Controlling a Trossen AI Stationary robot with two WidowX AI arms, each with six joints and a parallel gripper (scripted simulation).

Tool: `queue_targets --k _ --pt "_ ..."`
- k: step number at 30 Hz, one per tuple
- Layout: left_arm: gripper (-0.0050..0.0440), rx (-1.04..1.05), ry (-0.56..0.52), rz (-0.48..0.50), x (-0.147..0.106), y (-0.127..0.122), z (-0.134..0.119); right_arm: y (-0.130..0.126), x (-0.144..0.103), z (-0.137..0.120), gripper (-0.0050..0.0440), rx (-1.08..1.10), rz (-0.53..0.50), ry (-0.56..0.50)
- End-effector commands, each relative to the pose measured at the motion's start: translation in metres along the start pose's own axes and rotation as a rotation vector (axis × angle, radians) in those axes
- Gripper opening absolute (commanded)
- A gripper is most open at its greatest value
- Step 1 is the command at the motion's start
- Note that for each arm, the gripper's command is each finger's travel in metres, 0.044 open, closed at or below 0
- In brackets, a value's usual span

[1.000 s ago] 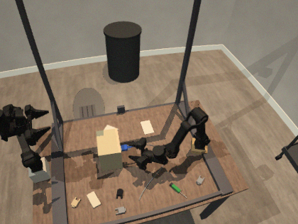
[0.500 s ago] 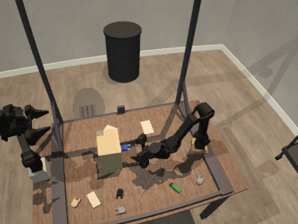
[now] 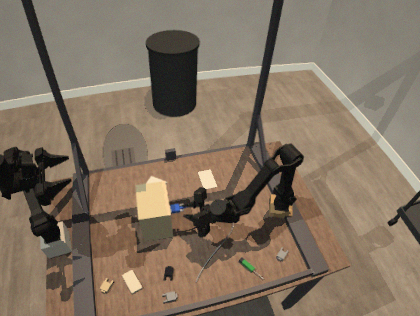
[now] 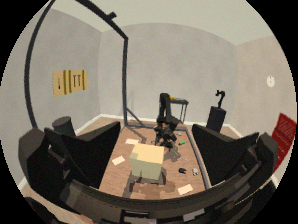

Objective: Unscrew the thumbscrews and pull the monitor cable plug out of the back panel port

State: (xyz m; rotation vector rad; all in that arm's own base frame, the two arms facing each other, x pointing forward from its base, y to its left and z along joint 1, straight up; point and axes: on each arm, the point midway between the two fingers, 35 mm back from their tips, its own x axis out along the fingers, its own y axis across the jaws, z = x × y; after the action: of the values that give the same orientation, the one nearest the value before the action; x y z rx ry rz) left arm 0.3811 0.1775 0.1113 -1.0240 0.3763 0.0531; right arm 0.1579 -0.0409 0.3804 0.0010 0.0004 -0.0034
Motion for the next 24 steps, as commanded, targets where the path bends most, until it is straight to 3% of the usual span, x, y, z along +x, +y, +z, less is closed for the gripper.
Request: queue_targets --k 1,6,24 --pt "0.0104 0.024 -0.018 -0.01 -0.0019 -0.008 0.0069 0.0015 -0.0003 0.0033 0.044 -0.007 0.003 -0.002" --pt "0.0 0.024 -0.018 -0.01 -0.0019 -0.008 0.0069 0.0015 -0.0003 0.0033 0.044 -0.007 0.003 -0.002" --pt "0.0 -0.06 -0.015 -0.07 -0.002 -0.0057 0.0067 0.0015 -0.0003 0.0033 0.044 -0.007 0.003 -0.002"
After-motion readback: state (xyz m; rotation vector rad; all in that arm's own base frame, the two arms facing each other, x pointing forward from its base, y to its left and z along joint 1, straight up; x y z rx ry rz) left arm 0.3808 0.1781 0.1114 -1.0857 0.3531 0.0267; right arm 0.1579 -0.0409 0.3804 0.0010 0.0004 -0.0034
